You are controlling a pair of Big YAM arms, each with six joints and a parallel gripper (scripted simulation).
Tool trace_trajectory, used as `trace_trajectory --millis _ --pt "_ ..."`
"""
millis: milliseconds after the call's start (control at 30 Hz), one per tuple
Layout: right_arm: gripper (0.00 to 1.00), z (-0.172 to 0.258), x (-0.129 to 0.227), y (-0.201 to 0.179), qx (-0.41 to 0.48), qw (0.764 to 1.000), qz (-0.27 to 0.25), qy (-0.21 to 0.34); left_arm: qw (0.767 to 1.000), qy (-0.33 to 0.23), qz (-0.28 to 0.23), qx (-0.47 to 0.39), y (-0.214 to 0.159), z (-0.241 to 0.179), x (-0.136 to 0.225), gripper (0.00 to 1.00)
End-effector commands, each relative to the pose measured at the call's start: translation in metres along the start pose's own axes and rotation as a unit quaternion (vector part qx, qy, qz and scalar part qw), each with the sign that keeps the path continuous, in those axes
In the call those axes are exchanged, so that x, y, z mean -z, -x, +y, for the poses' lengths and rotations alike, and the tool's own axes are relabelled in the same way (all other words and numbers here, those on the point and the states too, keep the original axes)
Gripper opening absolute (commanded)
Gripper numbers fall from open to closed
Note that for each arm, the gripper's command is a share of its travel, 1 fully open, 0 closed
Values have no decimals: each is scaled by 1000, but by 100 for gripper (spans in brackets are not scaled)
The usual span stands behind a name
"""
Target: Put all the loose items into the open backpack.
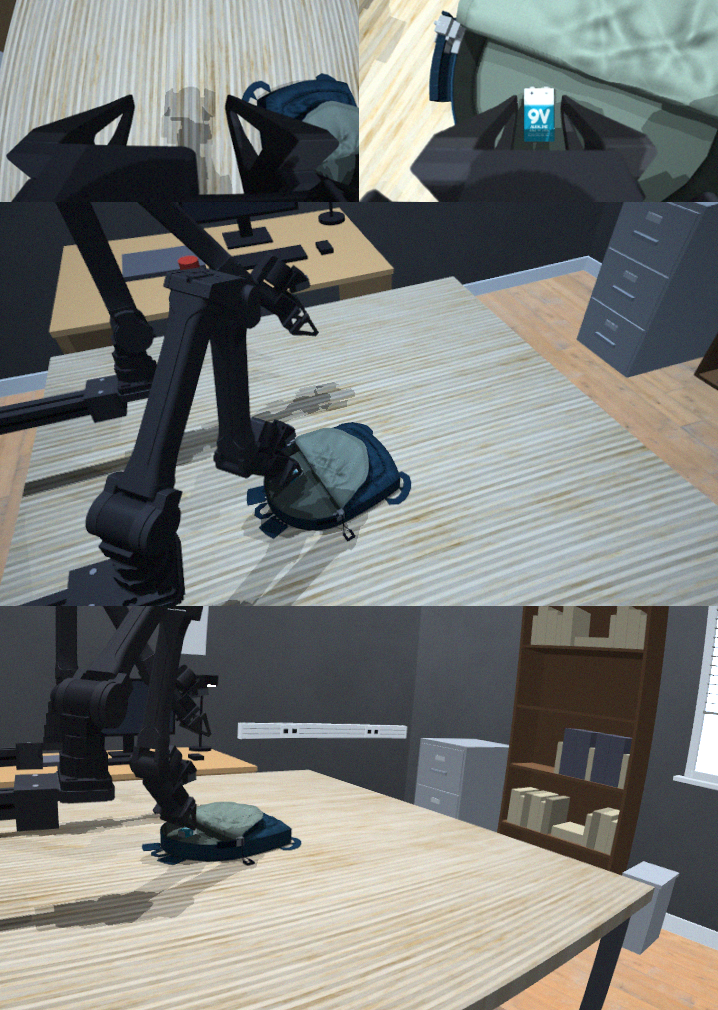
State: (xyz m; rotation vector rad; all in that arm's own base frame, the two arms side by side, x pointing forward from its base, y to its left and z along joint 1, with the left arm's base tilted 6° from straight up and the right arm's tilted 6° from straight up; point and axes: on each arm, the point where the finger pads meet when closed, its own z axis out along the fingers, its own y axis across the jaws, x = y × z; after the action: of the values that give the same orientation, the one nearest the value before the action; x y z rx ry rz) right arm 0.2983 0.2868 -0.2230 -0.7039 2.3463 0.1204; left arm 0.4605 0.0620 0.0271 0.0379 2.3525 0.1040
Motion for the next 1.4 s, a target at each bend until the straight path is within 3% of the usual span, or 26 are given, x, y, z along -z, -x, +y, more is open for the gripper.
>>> trace_trajectory --millis 0,267,300,467,500,700,1367 --pt "41 6 12 10 -1 1000 -4 4 1000 1 -17 -2 17 1 0 90" --pt "41 6 18 15 -1 1000 -4 4 1000 1 -17 -2 17 1 0 90" --pt "84 2 13 13 0 1000 -4 2 1000 1 -17 -2 17 1 0 90" --pt "84 3 14 -3 4 1000 13 0 1000 1 -17 -2 17 1 0 90" --pt "84 2 13 12 0 1000 -4 2 1000 1 -17 -2 17 1 0 90" --pt "84 3 14 12 0 1000 -4 2 1000 1 -17 -2 17 1 0 90" --pt "84 6 75 13 -1 1000 -3 4 1000 1 -17 -2 17 1 0 90"
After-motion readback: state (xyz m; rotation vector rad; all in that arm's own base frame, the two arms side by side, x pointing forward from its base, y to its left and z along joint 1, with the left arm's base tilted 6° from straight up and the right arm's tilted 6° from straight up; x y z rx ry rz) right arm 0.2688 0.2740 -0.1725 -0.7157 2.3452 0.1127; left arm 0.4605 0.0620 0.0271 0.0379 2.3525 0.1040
